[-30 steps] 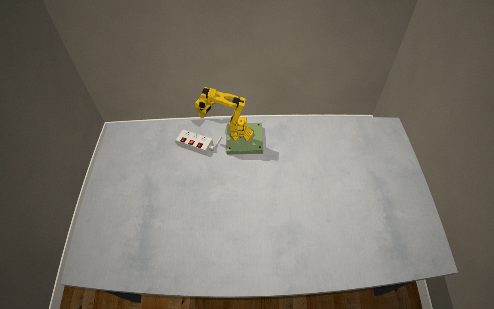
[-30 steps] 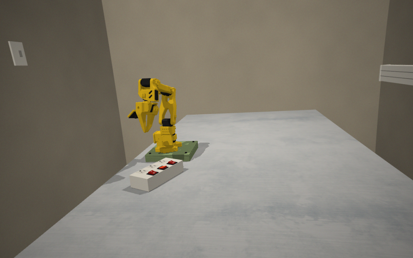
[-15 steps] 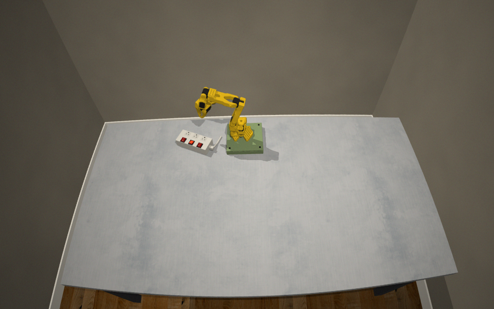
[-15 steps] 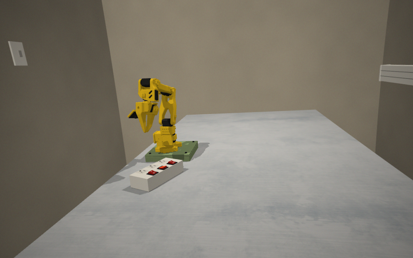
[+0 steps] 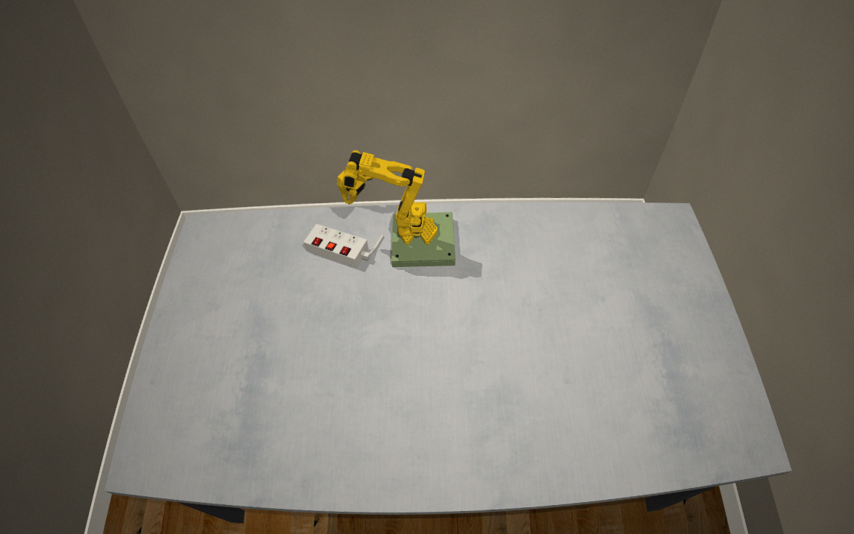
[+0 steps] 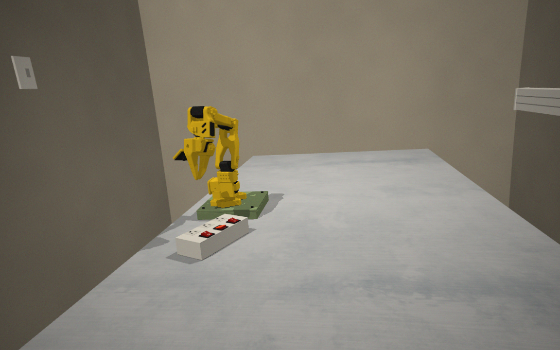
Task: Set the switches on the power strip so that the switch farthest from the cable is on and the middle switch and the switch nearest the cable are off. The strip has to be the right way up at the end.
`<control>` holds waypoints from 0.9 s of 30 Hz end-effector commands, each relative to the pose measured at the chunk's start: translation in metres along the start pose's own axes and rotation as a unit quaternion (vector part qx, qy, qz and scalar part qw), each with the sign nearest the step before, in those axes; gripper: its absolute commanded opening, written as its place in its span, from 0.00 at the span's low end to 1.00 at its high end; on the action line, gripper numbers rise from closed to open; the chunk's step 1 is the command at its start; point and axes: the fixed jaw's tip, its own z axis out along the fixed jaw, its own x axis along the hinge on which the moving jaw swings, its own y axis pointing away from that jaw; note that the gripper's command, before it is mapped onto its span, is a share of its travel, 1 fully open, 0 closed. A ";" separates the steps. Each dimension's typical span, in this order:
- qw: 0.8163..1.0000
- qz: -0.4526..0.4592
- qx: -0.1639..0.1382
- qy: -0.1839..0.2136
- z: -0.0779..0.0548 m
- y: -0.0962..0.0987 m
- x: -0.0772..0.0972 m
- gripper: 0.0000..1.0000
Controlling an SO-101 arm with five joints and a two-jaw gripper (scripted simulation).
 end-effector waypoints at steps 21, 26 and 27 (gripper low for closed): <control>0.997 -0.073 -0.002 0.018 0.015 0.033 0.049 0.00; 0.993 -0.114 -0.003 0.030 0.033 0.043 0.082 0.00; 0.992 -0.122 -0.003 0.032 0.038 0.044 0.089 0.00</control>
